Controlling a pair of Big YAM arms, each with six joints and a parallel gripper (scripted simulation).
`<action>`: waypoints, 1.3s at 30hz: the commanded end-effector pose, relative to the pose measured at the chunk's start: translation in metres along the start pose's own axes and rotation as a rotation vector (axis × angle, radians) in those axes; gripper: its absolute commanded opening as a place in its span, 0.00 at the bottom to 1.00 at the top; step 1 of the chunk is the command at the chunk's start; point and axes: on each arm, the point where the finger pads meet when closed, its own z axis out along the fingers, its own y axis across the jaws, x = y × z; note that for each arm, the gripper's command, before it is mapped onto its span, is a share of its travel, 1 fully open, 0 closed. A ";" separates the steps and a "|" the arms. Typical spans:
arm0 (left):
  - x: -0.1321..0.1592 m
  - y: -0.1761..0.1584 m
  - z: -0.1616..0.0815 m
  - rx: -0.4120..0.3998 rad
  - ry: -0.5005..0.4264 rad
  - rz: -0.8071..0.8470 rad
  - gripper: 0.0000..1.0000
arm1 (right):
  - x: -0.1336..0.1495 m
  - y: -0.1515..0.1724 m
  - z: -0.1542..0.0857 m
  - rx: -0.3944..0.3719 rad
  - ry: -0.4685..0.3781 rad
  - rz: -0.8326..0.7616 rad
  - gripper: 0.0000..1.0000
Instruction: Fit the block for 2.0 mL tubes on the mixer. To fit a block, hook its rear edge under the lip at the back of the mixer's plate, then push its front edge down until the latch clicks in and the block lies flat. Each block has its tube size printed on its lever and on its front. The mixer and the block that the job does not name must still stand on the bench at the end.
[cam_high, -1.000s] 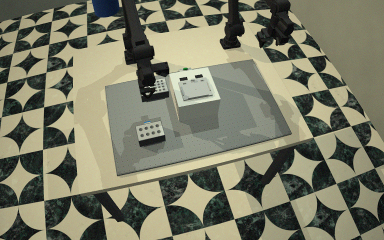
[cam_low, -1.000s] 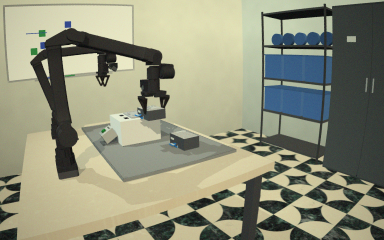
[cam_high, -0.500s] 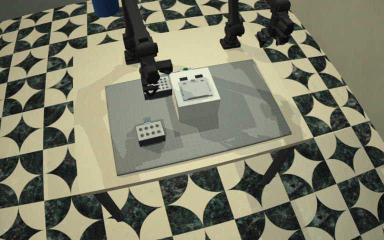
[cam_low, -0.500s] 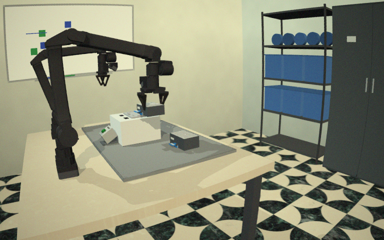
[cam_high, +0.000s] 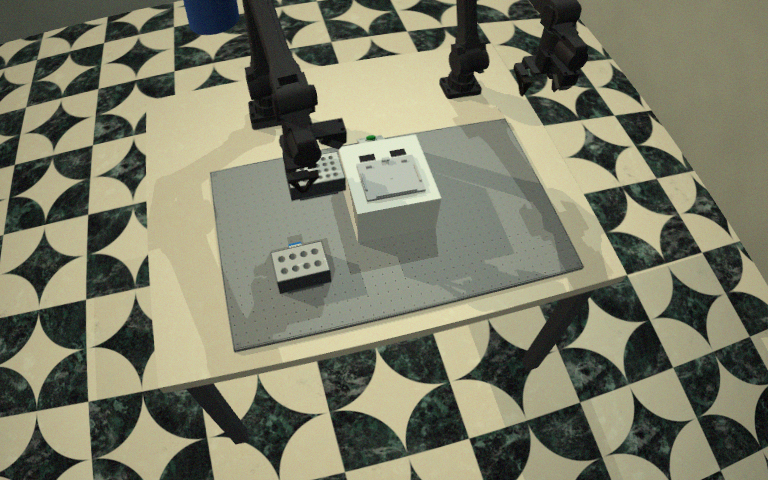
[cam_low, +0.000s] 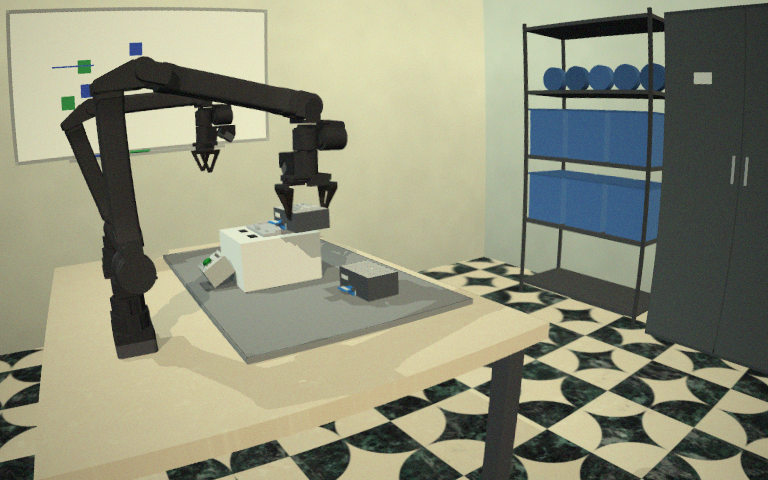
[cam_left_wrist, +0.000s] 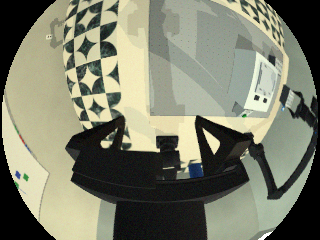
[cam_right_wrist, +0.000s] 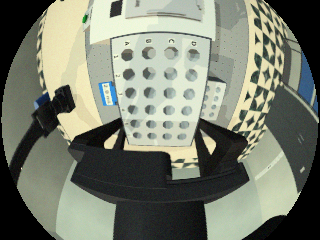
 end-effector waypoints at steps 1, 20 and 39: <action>0.000 -0.003 0.003 0.001 0.002 0.000 1.00 | 0.005 -0.009 -0.037 0.102 -0.012 -0.001 0.00; -0.008 -0.002 -0.010 -0.003 -0.033 0.000 1.00 | 0.001 -0.012 -0.050 0.129 -0.014 0.010 0.00; -0.014 -0.002 -0.023 -0.006 -0.067 0.000 1.00 | -0.006 -0.026 -0.039 0.108 -0.012 -0.021 0.00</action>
